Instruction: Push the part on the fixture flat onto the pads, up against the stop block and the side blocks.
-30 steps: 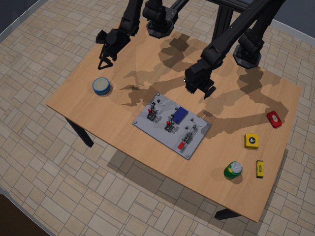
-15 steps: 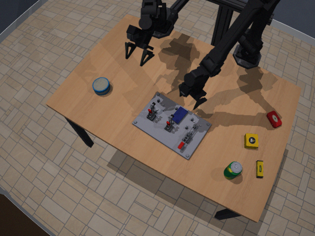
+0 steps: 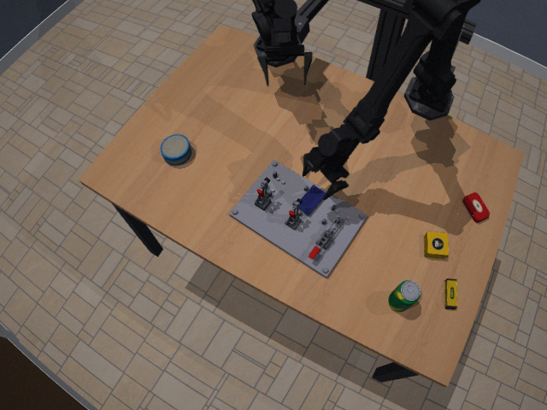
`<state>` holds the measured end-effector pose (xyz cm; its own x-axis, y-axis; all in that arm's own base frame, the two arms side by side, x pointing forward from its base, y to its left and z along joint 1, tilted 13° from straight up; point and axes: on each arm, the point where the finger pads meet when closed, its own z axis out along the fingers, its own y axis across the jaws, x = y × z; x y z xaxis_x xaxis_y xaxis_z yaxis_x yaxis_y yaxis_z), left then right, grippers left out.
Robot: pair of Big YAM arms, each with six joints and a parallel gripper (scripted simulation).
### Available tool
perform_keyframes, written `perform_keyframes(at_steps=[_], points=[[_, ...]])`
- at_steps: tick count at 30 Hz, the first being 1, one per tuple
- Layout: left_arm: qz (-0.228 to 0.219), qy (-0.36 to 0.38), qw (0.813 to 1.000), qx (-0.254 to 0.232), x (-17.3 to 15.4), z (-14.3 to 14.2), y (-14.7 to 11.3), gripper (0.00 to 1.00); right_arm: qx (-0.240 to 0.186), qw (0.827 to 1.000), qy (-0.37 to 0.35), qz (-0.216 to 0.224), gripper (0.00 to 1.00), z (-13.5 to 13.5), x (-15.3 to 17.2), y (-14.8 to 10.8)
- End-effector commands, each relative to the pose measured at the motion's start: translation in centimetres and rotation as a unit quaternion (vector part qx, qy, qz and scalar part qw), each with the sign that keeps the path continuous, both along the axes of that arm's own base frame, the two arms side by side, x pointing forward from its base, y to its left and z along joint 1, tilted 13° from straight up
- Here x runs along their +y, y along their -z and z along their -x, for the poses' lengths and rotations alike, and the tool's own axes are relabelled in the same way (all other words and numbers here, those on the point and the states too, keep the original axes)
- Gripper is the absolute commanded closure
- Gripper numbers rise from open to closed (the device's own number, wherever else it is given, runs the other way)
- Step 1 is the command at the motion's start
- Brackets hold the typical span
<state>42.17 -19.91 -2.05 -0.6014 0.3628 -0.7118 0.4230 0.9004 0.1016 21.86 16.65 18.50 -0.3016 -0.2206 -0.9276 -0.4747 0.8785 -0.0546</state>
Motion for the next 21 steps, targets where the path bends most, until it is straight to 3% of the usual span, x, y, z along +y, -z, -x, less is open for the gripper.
perform_keyframes(at_steps=[1,10,19,20,21], points=[[0.003,0.0,1.0,-0.012,0.3,-0.5,-0.1,0.0,-0.019,0.998,-0.046,0.037,0.0,2.3,0.6,-0.6],[0.007,-0.001,1.0,-0.021,0.2,-0.9,-0.9,0.0,-0.031,0.993,-0.107,0.041,0.0,4.9,1.6,-0.4],[0.007,-0.001,1.0,-0.021,0.2,-0.9,-0.9,0.0,-0.031,0.994,-0.1,0.038,0.0,4.6,1.6,-0.4],[0.016,-0.008,1.0,-0.022,0.2,-1.0,-1.5,0.11,-0.031,0.994,-0.1,0.038,0.0,4.6,1.6,-0.4],[0.023,-0.018,0.999,-0.014,0.1,-1.1,-1.4,0.23,-0.041,0.994,-0.099,0.026,0.0,4.4,1.8,-2.2]])
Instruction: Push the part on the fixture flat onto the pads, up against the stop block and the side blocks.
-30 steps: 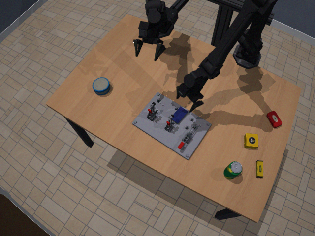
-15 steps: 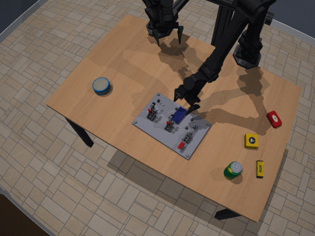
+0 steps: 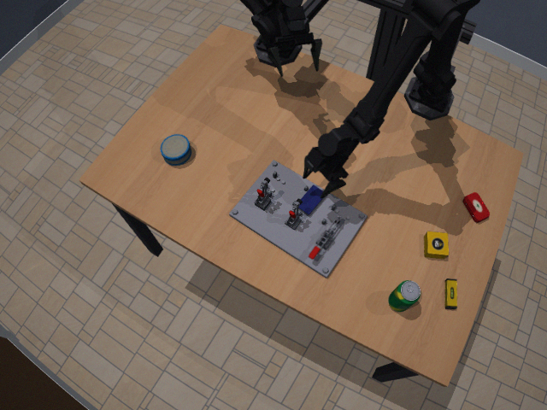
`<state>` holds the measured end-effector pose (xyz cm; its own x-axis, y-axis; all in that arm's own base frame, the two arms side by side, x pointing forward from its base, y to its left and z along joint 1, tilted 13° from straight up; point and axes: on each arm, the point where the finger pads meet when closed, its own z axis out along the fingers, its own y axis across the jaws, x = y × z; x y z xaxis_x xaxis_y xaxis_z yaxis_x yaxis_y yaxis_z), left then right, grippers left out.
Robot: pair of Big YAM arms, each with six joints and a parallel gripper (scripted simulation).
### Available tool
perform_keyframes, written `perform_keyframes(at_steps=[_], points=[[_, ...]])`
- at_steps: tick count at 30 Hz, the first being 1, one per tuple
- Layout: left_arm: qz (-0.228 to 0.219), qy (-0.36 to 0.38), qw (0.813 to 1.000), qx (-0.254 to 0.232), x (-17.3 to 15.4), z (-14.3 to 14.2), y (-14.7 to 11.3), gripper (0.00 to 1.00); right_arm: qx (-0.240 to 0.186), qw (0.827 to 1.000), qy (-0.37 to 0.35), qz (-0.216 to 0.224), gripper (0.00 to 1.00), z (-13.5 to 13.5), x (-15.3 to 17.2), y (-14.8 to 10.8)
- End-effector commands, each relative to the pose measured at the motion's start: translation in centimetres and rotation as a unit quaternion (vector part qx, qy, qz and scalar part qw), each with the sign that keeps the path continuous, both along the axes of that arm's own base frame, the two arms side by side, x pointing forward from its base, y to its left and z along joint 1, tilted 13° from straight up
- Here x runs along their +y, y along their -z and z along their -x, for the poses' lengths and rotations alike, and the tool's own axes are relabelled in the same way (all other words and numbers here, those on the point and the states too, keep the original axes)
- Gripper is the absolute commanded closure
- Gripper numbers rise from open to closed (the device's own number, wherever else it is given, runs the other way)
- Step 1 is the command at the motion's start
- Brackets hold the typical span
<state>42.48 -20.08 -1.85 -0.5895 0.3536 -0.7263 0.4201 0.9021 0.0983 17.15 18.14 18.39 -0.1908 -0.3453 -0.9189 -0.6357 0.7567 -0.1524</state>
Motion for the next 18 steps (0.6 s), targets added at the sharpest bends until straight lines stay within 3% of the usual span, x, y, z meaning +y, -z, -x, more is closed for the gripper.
perform_keyframes(at_steps=[1,4,7,11,13,15,16,18], points=[[0.023,-0.027,0.999,0.006,0.3,-0.9,-0.6,0.34,-0.013,1.0,0.003,-0.012,0.0,-0.4,0.3,-2.3],[0.06,-0.08,0.994,0.046,0.6,-0.9,0.7,0.68,-0.003,1.0,0.002,0.014,0.0,-0.7,0.4,1.4],[0.099,-0.14,0.982,0.083,0.8,-1.3,1.2,1.0,-0.009,1.0,-0.002,0.002,0.0,-1.3,1.3,0.4],[0.137,-0.206,0.961,0.12,1.1,-1.7,1.8,1.0,-0.009,1.0,-0.005,0.003,0.0,-1.8,1.8,1.0],[0.155,-0.24,0.949,0.138,1.2,-1.9,2.0,1.0,-0.003,1.0,-0.006,0.013,0.0,-1.8,1.8,2.6],[0.155,-0.24,0.949,0.138,1.2,-1.9,2.0,1.0,-0.003,1.0,-0.006,0.013,0.0,-1.8,1.8,2.6],[0.171,-0.256,0.941,0.14,1.1,-2.2,1.3,1.0,-0.009,1.0,-0.007,0.003,0.0,-2.0,2.1,1.4],[0.185,-0.298,0.922,0.165,1.5,-2.1,2.4,1.0,-0.009,1.0,-0.008,0.004,0.0,-2.2,2.3,1.8]])
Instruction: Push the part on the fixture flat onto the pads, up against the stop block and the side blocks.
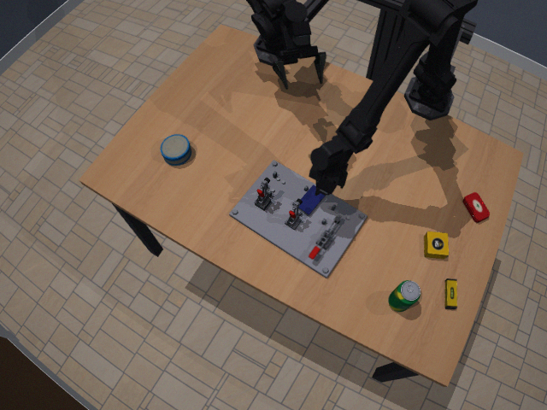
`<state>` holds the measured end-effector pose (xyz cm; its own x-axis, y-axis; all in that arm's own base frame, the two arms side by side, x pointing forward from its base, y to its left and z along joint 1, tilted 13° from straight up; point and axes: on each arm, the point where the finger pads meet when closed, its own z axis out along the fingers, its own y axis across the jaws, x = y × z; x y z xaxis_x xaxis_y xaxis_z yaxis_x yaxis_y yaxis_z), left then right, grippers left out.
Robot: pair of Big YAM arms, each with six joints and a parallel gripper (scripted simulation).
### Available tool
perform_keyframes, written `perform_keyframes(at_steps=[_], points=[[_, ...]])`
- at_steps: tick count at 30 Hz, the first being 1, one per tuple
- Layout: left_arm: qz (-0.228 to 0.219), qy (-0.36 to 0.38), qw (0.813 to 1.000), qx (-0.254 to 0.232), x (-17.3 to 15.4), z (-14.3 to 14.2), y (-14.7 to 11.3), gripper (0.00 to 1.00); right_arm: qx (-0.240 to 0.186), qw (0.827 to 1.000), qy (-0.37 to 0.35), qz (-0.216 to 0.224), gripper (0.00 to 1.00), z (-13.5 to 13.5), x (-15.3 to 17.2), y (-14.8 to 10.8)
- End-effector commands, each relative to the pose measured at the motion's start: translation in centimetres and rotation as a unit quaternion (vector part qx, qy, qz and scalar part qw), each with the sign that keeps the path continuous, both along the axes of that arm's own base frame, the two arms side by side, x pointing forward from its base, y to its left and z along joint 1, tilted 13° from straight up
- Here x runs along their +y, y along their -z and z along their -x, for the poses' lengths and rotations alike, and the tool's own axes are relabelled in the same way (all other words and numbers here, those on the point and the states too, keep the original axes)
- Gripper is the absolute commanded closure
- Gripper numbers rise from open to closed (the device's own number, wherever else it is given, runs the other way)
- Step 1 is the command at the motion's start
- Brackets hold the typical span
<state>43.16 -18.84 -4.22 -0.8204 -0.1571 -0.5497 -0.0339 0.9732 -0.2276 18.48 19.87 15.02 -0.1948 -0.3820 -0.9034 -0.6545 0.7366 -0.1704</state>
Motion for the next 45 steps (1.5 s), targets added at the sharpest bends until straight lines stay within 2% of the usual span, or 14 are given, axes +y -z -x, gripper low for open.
perform_keyframes(at_steps=[1,5,6,8,12,14,21,27,29,34,37,43,45], points=[[0.055,-0.106,0.992,0.042,0.3,-1.5,0.2,1.0,-0.015,1.0,0.002,-0.014,0.0,-1.0,0.7,-1.4],[0.084,-0.178,0.977,0.076,0.7,-1.8,0.5,1.0,-0.015,1.0,-0.001,-0.014,0.0,-1.3,1.0,-0.9],[0.091,-0.197,0.973,0.084,0.8,-1.9,0.6,1.0,-0.009,1.0,-0.001,-0.005,0.0,-1.2,0.7,0.5],[0.104,-0.233,0.962,0.1,0.9,-2.0,0.8,1.0,-0.014,1.0,-0.002,-0.013,0.0,-1.5,1.1,-0.6],[0.128,-0.305,0.935,0.128,1.3,-2.2,1.0,1.0,-0.014,1.0,-0.004,-0.013,0.0,-1.7,1.3,-0.2],[0.128,-0.305,0.935,0.128,1.3,-2.2,1.0,1.0,-0.014,1.0,-0.004,-0.013,0.0,-1.7,1.3,-0.2],[0.166,-0.445,0.863,0.17,2.0,-2.5,1.2,1.0,-0.011,1.0,-0.004,-0.016,0.0,-1.8,1.4,0.1],[0.18,-0.54,0.799,0.194,2.6,-2.5,1.3,1.0,-0.014,1.0,-0.003,-0.02,0.0,-1.8,1.4,-0.2],[0.177,-0.557,0.787,0.198,2.8,-2.3,1.5,1.0,-0.014,1.0,-0.003,-0.02,0.0,-1.8,1.4,-0.2],[0.172,-0.565,0.781,0.203,2.8,-2.1,1.6,1.0,-0.014,1.0,-0.003,-0.02,0.0,-1.8,1.4,-0.2],[0.17,-0.555,0.789,0.201,2.8,-2.3,1.1,1.0,-0.014,1.0,-0.003,-0.02,0.0,-1.8,1.4,-0.2],[0.177,-0.554,0.79,0.197,2.7,-2.7,0.7,1.0,-0.009,1.0,-0.007,-0.016,0.0,-1.5,1.5,0.1],[0.166,-0.557,0.787,0.204,2.7,-3.0,1.4,1.0,-0.009,1.0,-0.007,-0.016,0.0,-1.5,1.5,0.1]])
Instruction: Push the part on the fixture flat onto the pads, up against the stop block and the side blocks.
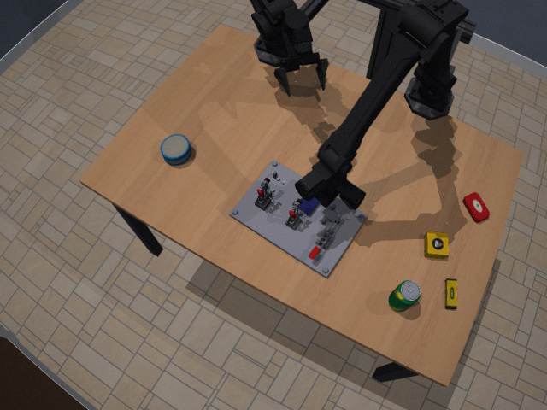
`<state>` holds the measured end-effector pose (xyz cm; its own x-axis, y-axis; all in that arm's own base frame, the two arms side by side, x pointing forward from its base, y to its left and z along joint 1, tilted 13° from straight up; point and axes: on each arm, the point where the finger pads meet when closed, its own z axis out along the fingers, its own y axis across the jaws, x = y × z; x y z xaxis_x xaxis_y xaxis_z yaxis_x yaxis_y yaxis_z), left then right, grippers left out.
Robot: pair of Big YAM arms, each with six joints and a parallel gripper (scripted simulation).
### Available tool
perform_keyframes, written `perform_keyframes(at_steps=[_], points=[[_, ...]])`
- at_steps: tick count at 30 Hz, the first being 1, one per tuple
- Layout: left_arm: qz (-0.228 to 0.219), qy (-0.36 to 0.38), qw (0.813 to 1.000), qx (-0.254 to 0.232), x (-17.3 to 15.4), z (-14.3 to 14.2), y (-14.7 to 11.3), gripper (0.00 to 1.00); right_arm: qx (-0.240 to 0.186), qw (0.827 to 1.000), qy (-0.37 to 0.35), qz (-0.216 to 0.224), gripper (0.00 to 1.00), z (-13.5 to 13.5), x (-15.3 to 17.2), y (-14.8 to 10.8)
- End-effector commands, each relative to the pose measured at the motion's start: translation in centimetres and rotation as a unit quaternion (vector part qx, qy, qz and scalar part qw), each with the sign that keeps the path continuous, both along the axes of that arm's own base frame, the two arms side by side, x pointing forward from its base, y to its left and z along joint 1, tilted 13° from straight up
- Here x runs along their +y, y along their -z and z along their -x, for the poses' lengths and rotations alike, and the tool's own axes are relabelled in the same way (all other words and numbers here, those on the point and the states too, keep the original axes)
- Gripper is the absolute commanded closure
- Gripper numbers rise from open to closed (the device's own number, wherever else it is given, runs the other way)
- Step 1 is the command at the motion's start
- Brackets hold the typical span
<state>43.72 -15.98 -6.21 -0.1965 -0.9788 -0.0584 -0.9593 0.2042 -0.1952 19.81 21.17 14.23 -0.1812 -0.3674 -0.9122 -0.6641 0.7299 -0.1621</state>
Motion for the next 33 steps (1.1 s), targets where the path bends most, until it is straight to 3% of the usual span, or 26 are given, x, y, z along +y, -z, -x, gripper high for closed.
perform_keyframes(at_steps=[1,11,33], points=[[0.005,-0.014,1.0,-0.008,-0.2,-2.7,-0.5,1.0,-0.004,1.0,0.0,-0.006,0.0,-0.2,0.2,-0.7],[0.009,-0.014,1.0,-0.017,-0.4,-3.8,1.8,1.0,-0.004,1.0,0.0,-0.006,0.0,-0.2,0.2,-0.7],[0.011,-0.007,1.0,-0.02,-3.4,-2.3,1.4,1.0,-0.004,1.0,0.0,-0.006,0.0,-0.2,0.2,-0.7]])
